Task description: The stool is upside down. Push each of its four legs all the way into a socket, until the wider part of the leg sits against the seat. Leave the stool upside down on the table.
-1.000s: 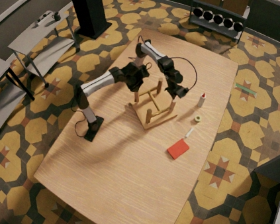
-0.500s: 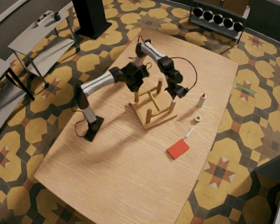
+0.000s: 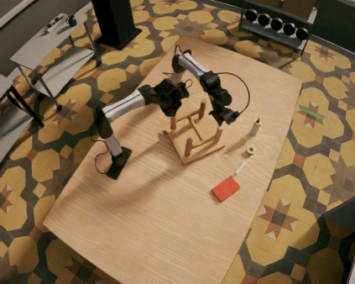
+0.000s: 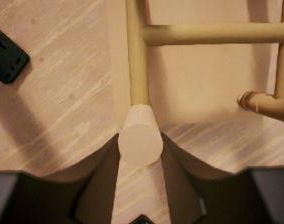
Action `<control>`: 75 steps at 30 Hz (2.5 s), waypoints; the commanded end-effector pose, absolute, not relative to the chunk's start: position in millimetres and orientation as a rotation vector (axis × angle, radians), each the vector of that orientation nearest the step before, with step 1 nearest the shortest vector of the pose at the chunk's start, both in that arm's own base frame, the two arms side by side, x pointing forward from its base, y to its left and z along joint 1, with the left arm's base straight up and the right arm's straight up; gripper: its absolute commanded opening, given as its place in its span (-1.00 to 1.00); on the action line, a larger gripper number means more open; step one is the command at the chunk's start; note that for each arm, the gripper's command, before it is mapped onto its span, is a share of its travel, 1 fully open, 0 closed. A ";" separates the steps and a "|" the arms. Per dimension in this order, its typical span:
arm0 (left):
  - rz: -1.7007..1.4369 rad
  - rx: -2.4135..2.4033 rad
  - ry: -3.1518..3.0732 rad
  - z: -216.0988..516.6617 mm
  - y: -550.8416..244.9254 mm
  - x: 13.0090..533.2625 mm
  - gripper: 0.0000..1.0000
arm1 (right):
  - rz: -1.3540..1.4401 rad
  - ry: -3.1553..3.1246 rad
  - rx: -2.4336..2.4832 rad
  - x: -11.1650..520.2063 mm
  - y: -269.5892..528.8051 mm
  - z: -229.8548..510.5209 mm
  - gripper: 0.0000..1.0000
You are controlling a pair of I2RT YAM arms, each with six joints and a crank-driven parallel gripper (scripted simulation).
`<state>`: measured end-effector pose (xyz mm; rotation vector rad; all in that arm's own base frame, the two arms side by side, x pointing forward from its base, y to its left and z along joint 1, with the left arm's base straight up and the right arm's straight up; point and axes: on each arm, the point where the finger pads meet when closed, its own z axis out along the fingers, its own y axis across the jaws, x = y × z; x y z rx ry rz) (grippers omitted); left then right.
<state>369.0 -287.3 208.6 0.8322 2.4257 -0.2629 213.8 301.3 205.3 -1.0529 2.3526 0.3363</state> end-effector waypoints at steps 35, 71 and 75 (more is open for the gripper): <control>-0.276 0.808 2.376 252.8 -269.4 354.3 -1.00 | 0.350 2.327 -0.972 228.9 292.9 219.5 -0.41; -0.291 0.802 2.342 267.0 -268.6 350.2 -1.00 | 0.349 2.332 -0.998 224.6 297.9 214.8 0.49; -0.291 0.802 2.343 267.0 -268.6 350.2 -1.00 | 0.347 2.329 -1.002 224.7 297.8 214.8 0.49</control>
